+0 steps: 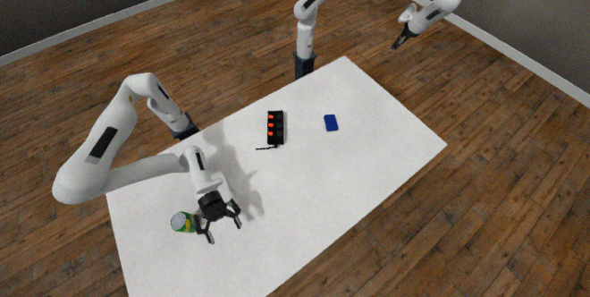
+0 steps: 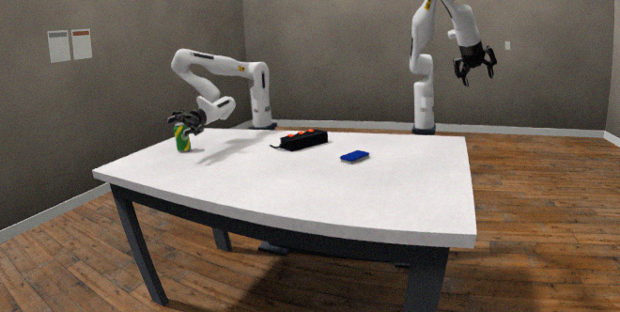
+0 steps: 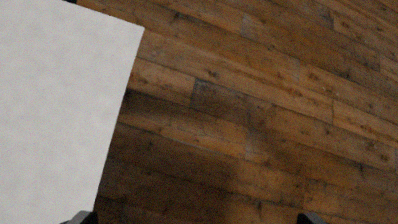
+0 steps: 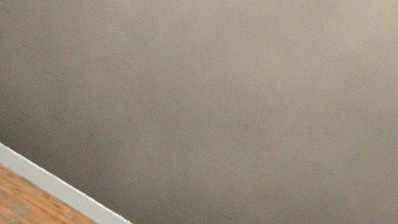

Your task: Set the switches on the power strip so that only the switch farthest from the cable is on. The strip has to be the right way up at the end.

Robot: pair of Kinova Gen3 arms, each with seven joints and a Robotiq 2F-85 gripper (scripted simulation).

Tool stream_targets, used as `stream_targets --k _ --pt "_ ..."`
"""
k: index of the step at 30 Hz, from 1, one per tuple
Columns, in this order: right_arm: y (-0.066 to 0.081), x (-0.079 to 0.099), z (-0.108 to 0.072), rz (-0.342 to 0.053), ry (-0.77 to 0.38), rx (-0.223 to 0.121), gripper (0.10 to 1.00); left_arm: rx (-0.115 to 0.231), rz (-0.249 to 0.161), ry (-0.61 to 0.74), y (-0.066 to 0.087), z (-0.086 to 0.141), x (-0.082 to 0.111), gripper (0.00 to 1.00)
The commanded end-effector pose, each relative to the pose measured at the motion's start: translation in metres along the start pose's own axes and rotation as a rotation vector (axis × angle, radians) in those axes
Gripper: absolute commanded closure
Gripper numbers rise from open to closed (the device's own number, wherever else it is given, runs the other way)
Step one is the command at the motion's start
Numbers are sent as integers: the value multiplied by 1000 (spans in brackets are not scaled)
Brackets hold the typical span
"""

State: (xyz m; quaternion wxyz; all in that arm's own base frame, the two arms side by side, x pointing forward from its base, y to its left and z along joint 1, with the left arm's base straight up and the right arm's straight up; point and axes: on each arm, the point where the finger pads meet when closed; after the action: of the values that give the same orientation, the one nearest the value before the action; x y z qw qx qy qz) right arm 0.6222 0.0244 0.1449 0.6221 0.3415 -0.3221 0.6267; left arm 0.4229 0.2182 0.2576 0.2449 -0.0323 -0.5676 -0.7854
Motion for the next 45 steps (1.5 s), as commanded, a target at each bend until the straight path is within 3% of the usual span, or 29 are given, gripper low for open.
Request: stream_targets --k 1,12,14,19,28,31,38,45 --pt "0 1 1 2 0 -1 99 58 3 72 -21 33 3 1" --pt "0 1 1 2 0 -1 99 214 10 312 -86 119 34 1" --pt "0 1 1 2 0 -1 99 214 10 312 -86 119 34 1" --pt "0 1 1 2 0 -1 99 291 7 453 -122 160 60 1" --pt "0 1 1 2 0 -1 99 390 -5 679 -172 211 108 1" --pt "0 1 1 2 0 -1 99 400 -6 705 -178 216 115 1" --pt "0 1 1 2 0 -1 99 464 -20 904 -217 248 164 1" --pt "0 1 1 2 0 -1 99 505 -33 1072 -247 268 208 1"
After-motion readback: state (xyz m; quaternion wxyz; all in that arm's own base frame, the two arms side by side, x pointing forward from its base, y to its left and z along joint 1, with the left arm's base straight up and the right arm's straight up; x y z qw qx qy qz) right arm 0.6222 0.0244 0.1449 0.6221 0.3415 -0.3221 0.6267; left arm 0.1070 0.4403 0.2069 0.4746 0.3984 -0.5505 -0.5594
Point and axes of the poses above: on each arm, the point where the finger pads meet when closed, its own y axis back along the fingers, its own z axis across the jaws, x = y × z, and after that the axes turned 4 degrees about y, right-handed
